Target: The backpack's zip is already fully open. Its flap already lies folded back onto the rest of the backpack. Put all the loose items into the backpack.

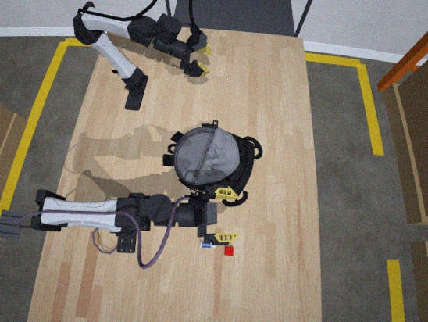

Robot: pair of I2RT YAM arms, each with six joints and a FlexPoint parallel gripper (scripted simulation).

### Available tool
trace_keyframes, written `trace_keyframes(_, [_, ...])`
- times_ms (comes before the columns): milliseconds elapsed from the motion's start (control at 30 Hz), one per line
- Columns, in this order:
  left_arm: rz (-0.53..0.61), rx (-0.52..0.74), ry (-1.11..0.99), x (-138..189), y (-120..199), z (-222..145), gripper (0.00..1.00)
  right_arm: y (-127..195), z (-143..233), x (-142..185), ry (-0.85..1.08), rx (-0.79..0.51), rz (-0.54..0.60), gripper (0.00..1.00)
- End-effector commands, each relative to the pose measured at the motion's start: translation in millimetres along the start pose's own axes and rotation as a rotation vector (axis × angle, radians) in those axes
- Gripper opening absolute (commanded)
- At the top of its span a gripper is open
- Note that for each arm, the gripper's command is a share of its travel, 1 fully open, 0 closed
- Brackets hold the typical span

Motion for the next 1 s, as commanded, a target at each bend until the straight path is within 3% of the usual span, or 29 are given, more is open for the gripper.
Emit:
trace_keyframes(0, [-0.172, 0.047, -0.008, -32.1, 8.5, 3.2, 0.9, 1.8, -0.2, -5.7, 0.001, 0.001, -0.016, 0.9])
trace_keyframes(500, [-0.483, 0.052, -0.013, -86.7, 26.2, 37.4, 0.9, 1.8, -0.2, -5.7, 0.001, 0.001, -0.016, 0.9])
trace_keyframes(933, [-0.495, 0.054, -0.008, -91.3, 27.0, 38.1, 0.9, 1.8, -0.2, -5.7, 0.001, 0.001, -0.016, 0.9])
trace_keyframes(967, [-0.493, 0.054, -0.008, -91.1, 26.2, 38.3, 0.9, 5.6, -3.2, 13.2, -0.001, -0.002, 0.036, 0.5])
Point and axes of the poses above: on each arm, the point where the finger pads meet when closed, its own y axis back along the fingers, its own z axis across the jaws, x = y × z, the point moved 4 cm from there along y, back along the fingers
